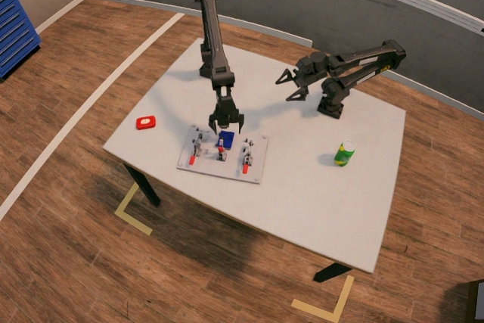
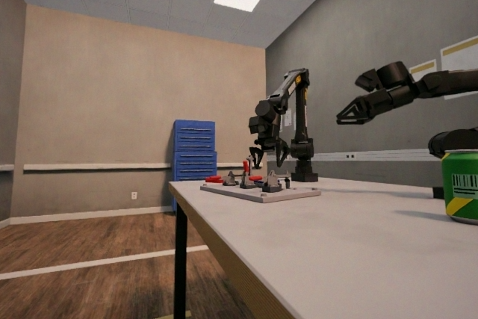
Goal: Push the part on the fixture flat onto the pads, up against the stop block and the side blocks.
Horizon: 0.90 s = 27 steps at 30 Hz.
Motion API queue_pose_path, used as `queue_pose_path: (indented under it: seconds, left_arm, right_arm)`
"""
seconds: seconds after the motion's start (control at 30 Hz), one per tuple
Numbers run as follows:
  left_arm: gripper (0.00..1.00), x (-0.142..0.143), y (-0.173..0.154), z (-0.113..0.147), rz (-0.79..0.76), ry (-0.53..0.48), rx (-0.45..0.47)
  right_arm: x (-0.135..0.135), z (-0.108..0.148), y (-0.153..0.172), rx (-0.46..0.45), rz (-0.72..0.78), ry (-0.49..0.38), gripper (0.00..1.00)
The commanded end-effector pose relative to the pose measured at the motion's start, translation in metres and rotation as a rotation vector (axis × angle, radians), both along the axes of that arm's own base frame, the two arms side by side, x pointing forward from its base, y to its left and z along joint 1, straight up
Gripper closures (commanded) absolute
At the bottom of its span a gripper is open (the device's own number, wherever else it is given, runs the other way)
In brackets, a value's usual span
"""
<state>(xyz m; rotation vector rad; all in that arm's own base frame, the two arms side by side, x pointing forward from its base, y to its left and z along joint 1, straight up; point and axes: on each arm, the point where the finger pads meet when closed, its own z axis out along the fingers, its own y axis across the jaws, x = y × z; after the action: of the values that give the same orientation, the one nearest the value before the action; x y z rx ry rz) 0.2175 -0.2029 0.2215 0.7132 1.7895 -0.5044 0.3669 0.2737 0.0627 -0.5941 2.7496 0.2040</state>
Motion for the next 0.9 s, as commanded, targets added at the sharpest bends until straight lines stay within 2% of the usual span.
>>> queue_pose_path:
  seconds: [0.0, 0.13, 0.3, 0.4, 0.87]
  left_arm:
    - [0.0, 0.003, -0.003, 0.032, 0.002, -0.031, -0.038]
    - [0.0, 0.003, -0.003, 0.032, 0.002, -0.031, -0.038]
    - [0.0, 0.003, -0.003, 0.032, 0.002, -0.031, -0.038]
    - [0.0, 0.003, -0.003, 0.032, 0.002, -0.031, -0.038]
    - [0.0, 0.003, -0.003, 0.032, 0.002, -0.031, -0.038]
  right_arm:
    - [0.005, 0.01, -0.008, 0.038, 0.113, -0.133, 0.0]
    - [0.002, 0.017, -0.014, 0.062, 0.161, -0.236, 0.0]
    - [-0.001, 0.021, -0.018, 0.076, 0.178, -0.291, 0.0]
    - [0.006, 0.023, -0.014, 0.081, 0.177, -0.3, 0.0]
    - [0.002, 0.02, -0.016, 0.081, 0.16, -0.282, 0.0]
